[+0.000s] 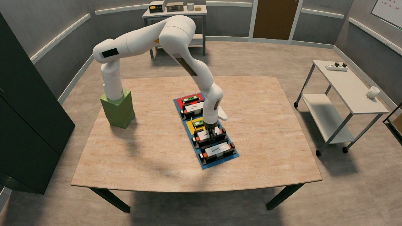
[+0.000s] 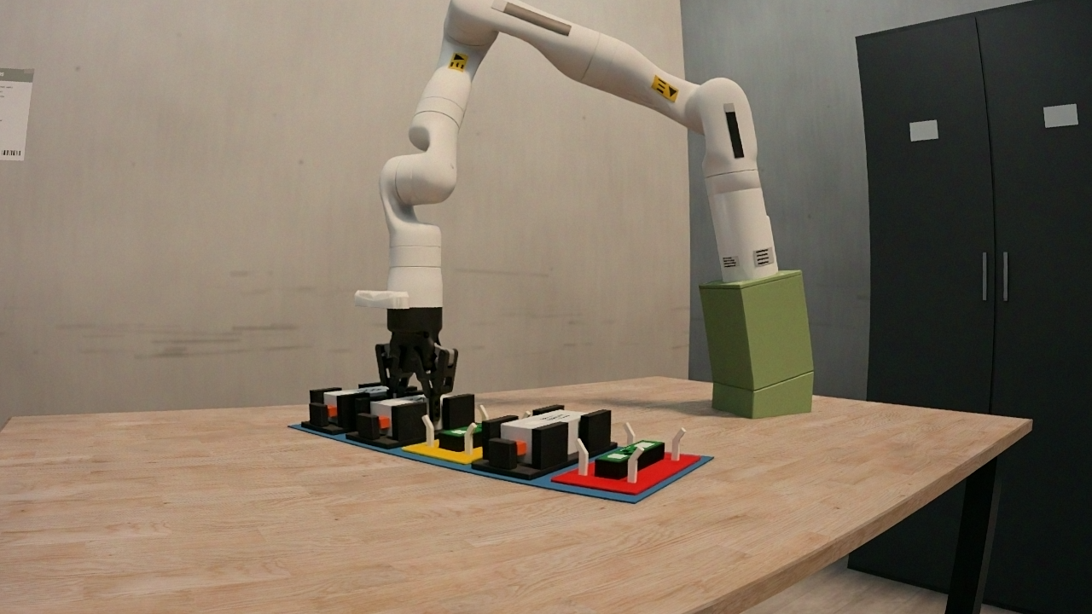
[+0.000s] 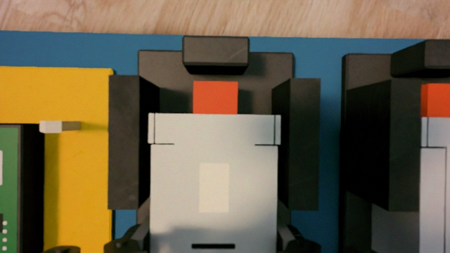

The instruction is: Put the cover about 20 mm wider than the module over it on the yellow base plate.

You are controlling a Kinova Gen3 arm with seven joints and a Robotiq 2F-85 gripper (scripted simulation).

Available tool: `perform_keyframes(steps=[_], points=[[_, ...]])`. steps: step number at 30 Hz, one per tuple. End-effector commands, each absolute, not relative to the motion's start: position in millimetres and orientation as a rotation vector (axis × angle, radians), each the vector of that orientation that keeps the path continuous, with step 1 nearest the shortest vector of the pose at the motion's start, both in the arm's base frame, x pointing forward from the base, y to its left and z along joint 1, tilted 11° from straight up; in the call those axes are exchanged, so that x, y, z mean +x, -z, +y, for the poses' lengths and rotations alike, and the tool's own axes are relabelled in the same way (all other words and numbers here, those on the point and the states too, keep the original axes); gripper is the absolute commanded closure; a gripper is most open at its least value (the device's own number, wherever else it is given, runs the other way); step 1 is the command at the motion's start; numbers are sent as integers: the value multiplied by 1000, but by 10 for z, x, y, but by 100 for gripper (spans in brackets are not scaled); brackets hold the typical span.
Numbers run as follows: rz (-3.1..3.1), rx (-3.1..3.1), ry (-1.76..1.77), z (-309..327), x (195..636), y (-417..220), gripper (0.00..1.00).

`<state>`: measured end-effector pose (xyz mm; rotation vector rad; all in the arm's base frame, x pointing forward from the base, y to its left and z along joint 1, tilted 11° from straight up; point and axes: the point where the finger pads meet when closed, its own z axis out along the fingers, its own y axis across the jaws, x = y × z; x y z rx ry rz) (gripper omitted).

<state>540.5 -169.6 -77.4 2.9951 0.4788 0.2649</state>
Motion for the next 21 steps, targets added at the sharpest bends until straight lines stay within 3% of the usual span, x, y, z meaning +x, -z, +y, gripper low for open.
perform_keyframes(steps=[1, 21], points=[[479, 2994, -267, -1698, 5411, 765, 100], [479, 2994, -267, -1678, 5355, 471, 100]])
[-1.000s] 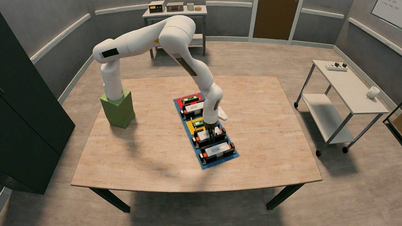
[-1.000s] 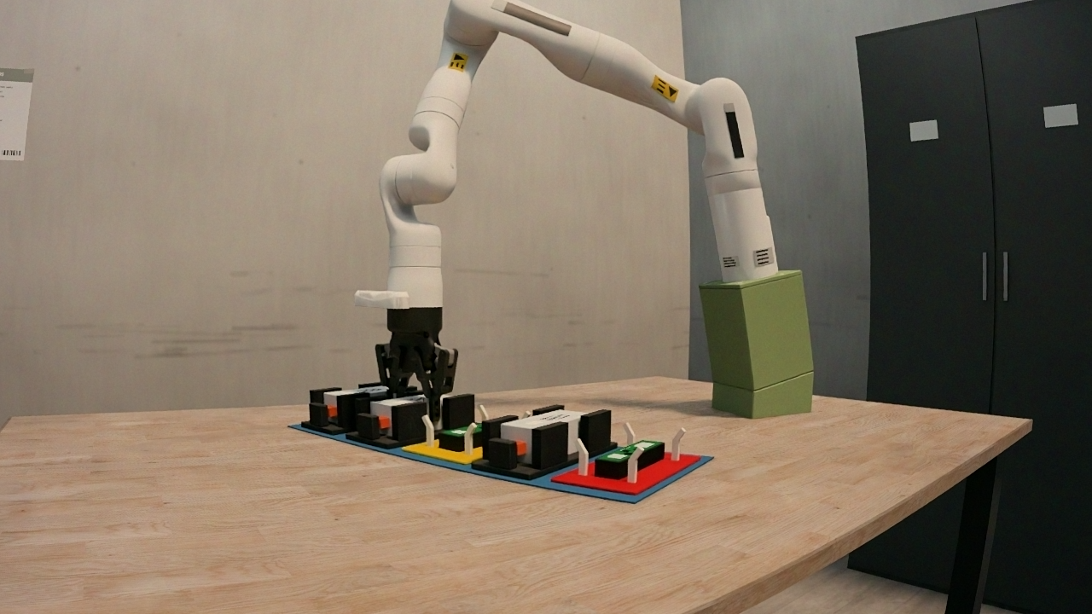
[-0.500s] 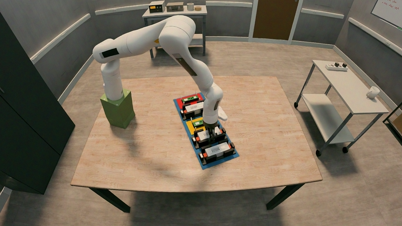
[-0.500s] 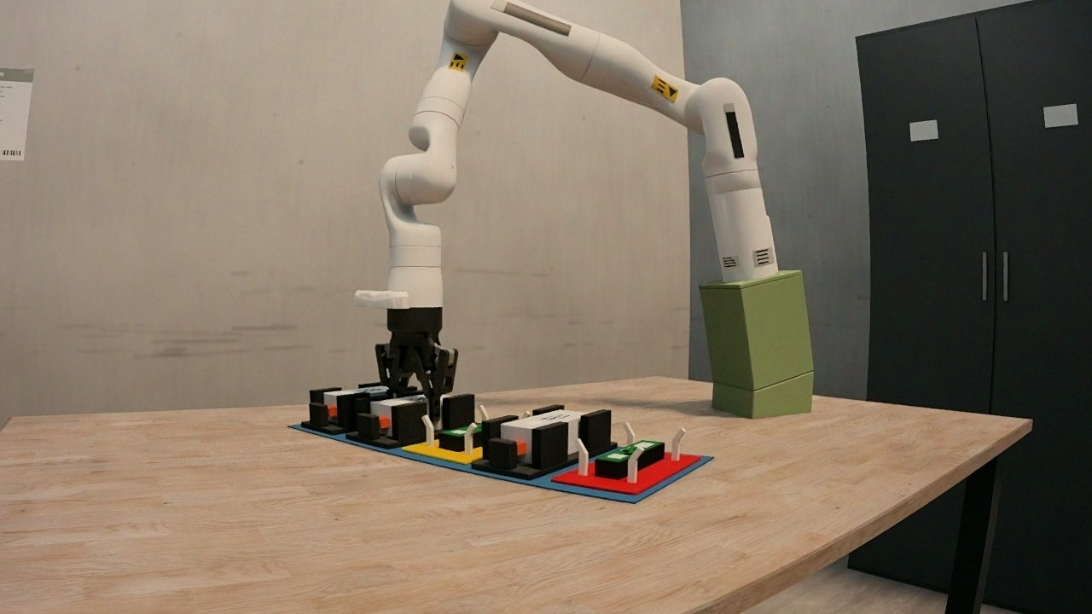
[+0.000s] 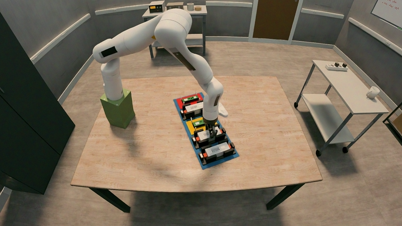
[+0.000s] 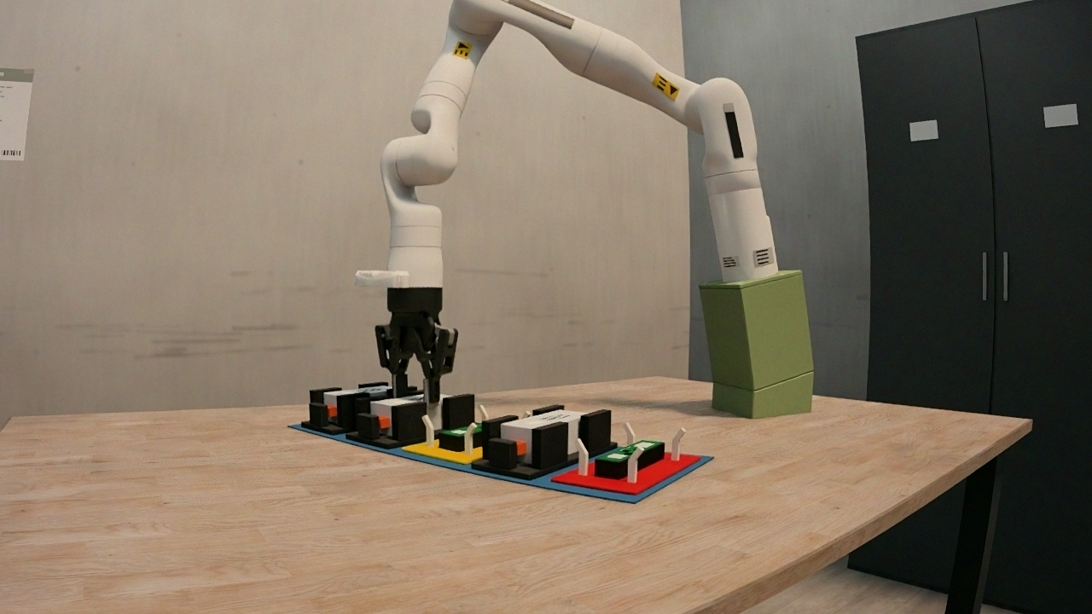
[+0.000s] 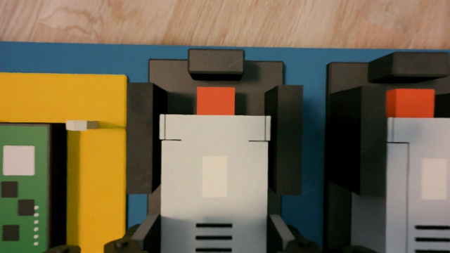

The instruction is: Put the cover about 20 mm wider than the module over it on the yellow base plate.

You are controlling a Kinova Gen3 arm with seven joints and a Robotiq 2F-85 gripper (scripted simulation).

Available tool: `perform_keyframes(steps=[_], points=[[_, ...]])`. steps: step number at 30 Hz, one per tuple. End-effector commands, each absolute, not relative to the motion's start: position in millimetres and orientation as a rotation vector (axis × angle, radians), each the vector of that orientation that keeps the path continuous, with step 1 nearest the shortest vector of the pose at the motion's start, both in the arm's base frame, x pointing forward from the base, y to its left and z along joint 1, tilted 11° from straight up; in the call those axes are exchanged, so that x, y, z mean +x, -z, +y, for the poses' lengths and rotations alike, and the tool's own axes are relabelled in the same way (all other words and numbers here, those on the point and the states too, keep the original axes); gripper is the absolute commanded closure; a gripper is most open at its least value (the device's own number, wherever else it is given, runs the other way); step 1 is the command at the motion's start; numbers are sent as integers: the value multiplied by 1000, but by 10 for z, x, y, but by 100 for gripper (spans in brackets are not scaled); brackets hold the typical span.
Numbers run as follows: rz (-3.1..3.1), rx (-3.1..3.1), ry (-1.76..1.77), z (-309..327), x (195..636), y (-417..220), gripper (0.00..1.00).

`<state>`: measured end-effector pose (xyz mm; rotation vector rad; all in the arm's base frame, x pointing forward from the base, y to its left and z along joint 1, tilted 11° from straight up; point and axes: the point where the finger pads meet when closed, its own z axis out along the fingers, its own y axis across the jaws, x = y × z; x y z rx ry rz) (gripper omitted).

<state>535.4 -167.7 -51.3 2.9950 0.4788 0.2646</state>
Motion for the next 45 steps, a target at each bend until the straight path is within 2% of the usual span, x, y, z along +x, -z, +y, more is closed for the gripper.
perform_keyframes(steps=[1, 15, 45], points=[[479, 2994, -267, -1678, 5355, 471, 100], [479, 2994, -267, -1657, 5299, 179, 100], [479, 2994, -267, -1657, 5299, 181, 100]])
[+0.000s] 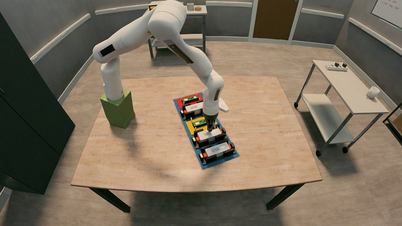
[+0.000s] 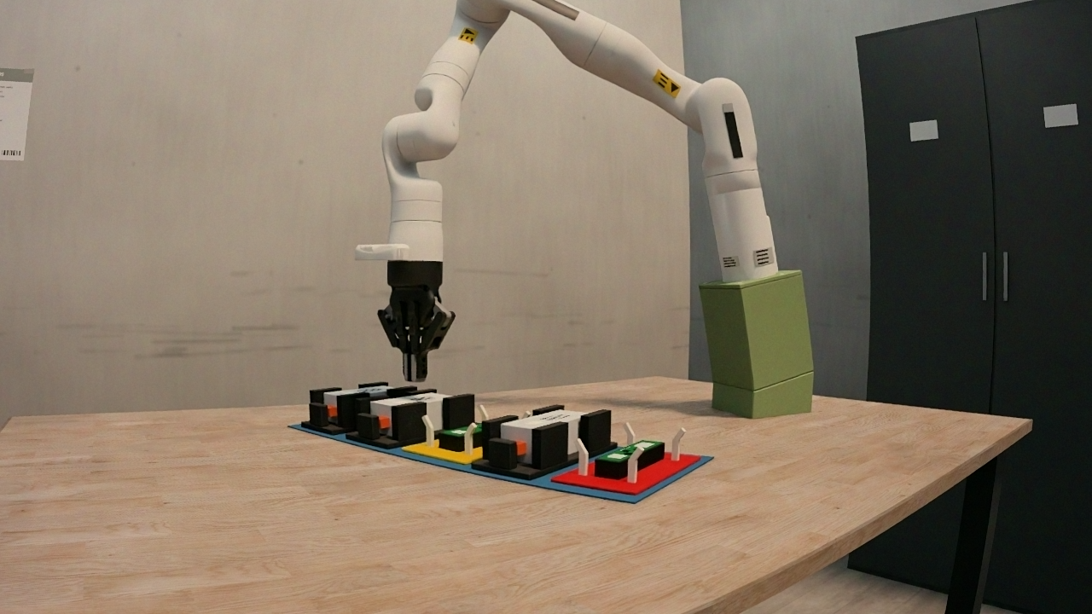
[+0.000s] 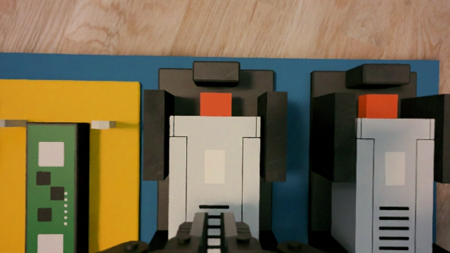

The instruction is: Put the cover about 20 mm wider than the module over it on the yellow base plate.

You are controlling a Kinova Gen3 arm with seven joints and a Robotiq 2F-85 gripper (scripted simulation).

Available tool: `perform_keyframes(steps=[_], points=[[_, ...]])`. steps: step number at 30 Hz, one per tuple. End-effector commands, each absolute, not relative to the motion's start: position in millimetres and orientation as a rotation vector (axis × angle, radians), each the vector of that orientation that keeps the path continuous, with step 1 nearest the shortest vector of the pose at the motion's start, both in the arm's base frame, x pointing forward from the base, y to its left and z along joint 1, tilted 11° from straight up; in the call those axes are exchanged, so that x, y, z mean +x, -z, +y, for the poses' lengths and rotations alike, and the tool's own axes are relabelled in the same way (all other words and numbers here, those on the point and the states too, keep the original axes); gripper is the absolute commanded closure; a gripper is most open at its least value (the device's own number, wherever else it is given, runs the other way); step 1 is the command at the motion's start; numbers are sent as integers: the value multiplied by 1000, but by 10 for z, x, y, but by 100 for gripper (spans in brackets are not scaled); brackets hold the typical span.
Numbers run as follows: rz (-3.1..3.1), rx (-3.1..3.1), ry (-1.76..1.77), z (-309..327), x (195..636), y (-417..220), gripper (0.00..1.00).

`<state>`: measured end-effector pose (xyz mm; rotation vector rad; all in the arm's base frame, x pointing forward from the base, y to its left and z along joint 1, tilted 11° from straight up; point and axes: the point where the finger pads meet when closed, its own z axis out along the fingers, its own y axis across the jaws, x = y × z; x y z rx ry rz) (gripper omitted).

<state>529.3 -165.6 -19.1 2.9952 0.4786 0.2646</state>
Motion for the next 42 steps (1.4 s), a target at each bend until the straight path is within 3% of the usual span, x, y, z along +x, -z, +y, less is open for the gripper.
perform_keyframes(steps=[1, 28, 29, 42], points=[[479, 2994, -267, -1657, 5299, 181, 100], [479, 2994, -267, -1657, 5299, 181, 100], [479, 2994, -267, -1657, 5299, 181, 0], [479, 2994, -267, -1657, 5299, 181, 0]])
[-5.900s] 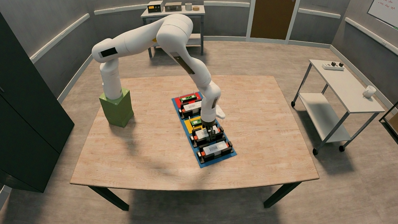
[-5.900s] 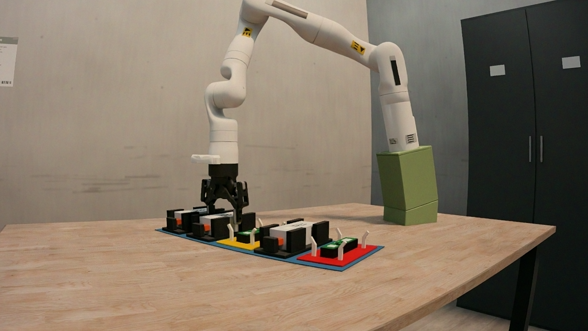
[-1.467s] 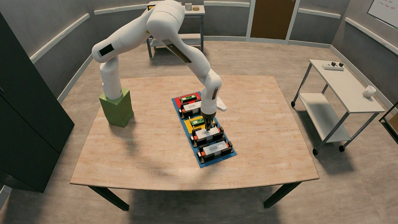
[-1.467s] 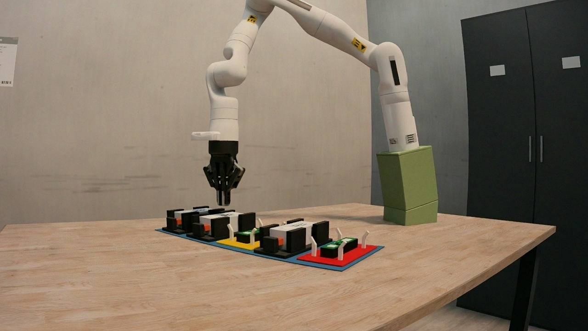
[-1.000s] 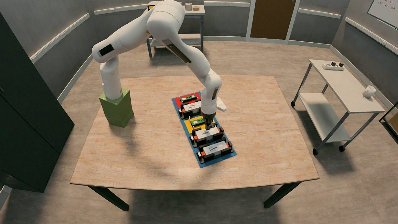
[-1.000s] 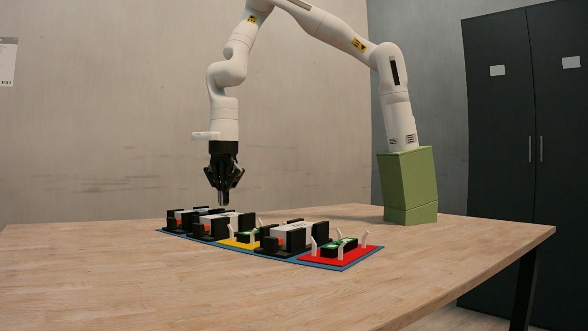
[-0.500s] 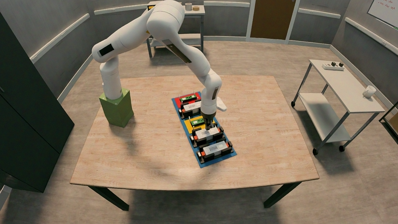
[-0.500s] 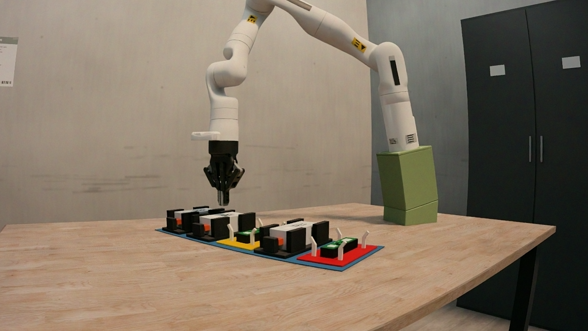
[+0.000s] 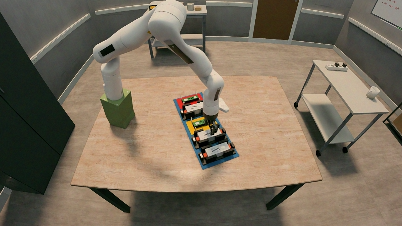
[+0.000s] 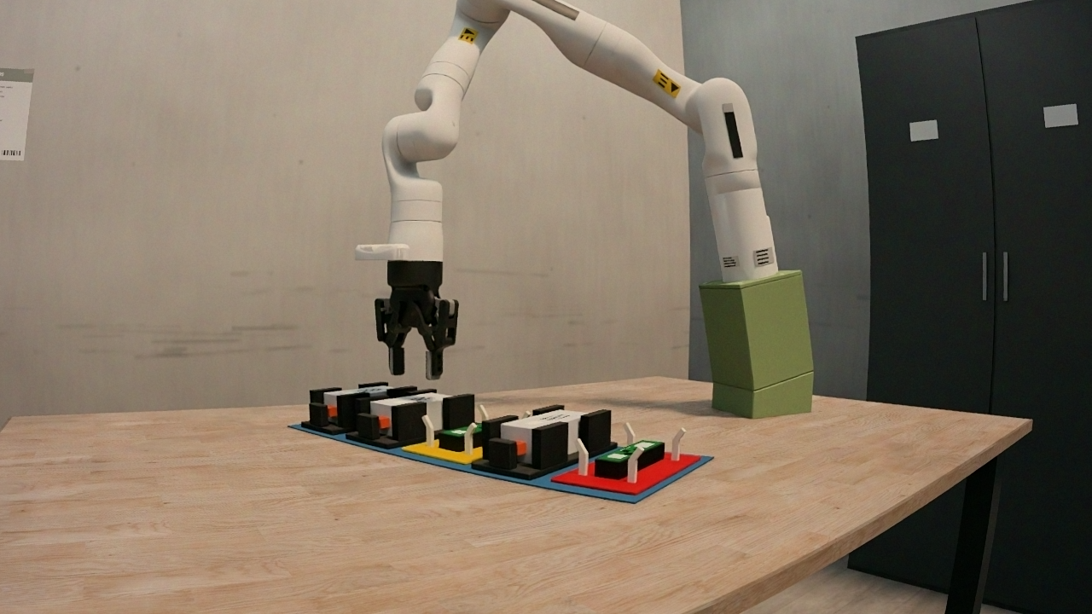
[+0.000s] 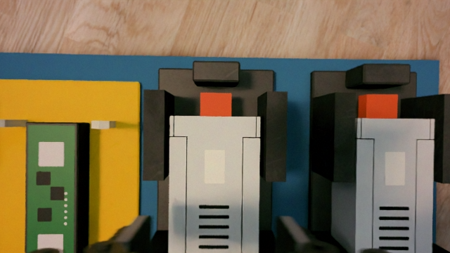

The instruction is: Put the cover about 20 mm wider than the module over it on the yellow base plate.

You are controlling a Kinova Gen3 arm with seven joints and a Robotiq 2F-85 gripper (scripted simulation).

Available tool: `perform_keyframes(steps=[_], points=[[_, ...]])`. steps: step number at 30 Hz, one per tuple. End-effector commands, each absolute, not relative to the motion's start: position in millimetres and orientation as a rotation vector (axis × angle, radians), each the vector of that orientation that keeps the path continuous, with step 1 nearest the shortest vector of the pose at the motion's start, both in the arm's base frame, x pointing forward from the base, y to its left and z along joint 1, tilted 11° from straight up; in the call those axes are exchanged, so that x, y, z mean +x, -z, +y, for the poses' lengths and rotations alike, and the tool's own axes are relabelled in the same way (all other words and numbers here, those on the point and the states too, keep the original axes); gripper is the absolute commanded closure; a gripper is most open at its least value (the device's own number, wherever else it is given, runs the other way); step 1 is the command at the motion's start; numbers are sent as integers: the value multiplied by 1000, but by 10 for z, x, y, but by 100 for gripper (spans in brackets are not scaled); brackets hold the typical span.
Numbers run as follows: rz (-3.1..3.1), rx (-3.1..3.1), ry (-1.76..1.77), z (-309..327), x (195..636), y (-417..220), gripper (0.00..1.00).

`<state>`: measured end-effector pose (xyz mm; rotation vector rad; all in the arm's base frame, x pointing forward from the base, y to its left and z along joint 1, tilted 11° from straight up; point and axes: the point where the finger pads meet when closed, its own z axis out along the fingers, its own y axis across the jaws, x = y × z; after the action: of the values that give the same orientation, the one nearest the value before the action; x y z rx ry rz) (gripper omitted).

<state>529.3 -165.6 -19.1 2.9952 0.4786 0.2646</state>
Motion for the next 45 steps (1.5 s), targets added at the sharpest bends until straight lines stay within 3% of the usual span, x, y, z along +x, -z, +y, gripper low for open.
perform_keyframes(steps=[1, 45], points=[[479, 2994, -267, -1657, 5299, 181, 0], [479, 2994, -267, -1669, 5332, 355, 0]])
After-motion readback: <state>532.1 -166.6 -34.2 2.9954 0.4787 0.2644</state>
